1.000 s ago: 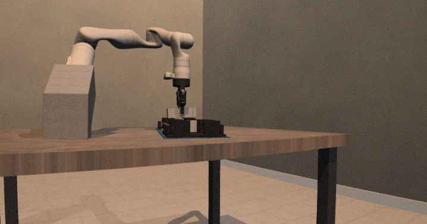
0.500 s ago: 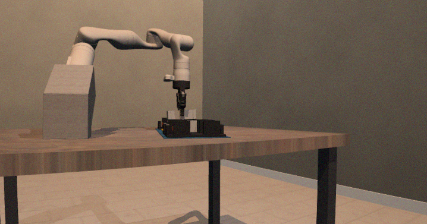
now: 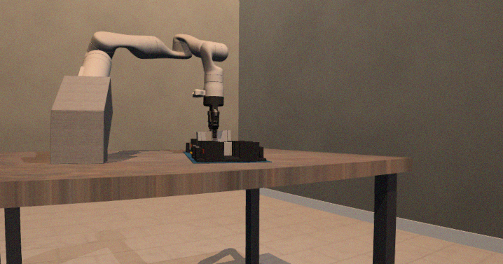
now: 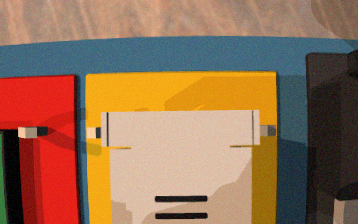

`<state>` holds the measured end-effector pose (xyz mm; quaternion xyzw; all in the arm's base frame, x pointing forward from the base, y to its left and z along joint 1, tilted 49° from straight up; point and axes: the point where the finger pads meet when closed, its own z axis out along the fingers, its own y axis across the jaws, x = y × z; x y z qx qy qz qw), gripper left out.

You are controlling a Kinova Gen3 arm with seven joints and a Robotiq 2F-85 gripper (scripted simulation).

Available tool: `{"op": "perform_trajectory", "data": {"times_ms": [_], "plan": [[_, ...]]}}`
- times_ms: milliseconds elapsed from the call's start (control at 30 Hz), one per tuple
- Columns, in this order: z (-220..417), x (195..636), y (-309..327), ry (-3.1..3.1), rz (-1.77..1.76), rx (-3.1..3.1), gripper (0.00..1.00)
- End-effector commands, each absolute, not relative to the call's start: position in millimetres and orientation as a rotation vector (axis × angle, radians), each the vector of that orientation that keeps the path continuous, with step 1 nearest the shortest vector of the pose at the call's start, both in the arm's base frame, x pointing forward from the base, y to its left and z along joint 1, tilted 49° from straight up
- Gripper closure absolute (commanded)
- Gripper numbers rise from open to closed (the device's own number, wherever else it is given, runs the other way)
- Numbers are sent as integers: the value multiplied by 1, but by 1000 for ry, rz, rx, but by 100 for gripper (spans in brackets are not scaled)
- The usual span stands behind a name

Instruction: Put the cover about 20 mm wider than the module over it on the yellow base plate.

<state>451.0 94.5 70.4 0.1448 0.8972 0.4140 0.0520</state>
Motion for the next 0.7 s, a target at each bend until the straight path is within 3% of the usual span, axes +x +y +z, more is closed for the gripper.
{"op": "perform_trajectory", "data": {"times_ms": [0, 667], "plan": [[69, 452, 95, 2727, 1258, 442, 100], [62, 454, 104, 2727, 1258, 442, 100]]}}
